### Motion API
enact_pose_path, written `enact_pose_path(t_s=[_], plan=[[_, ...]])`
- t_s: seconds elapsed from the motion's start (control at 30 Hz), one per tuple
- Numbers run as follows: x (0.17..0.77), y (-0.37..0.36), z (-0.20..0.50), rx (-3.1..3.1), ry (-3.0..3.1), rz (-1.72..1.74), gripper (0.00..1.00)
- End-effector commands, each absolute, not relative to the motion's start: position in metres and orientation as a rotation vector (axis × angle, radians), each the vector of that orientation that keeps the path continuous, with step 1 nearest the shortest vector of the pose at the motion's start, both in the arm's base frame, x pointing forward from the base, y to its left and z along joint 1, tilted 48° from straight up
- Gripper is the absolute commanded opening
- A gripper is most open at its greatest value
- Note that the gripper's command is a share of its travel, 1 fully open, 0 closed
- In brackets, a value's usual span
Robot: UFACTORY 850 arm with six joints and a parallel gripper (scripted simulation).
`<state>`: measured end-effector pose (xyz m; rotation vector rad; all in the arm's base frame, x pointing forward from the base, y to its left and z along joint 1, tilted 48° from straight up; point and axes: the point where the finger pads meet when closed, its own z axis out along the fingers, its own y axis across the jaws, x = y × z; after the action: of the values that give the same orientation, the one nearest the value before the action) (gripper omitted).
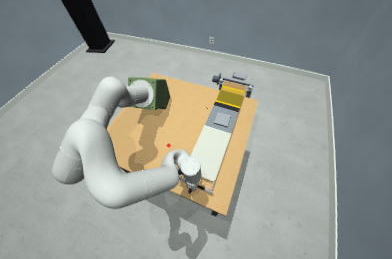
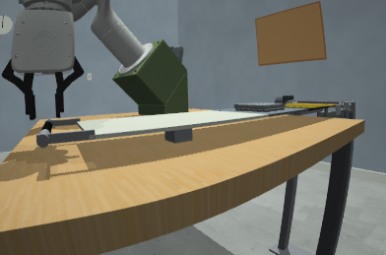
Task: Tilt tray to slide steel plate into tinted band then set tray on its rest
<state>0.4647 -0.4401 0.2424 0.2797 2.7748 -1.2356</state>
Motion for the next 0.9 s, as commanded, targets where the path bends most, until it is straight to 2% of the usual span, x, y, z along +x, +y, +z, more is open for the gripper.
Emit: enact_pose_path(t_s=[0.0, 0.87], plan=[[0.4652, -0.4399, 0.243, 0.279, 2.773, -1.236, 0.4], [0.4653, -0.447, 0.2366, 0.279, 2.773, -1.236, 0.4]])
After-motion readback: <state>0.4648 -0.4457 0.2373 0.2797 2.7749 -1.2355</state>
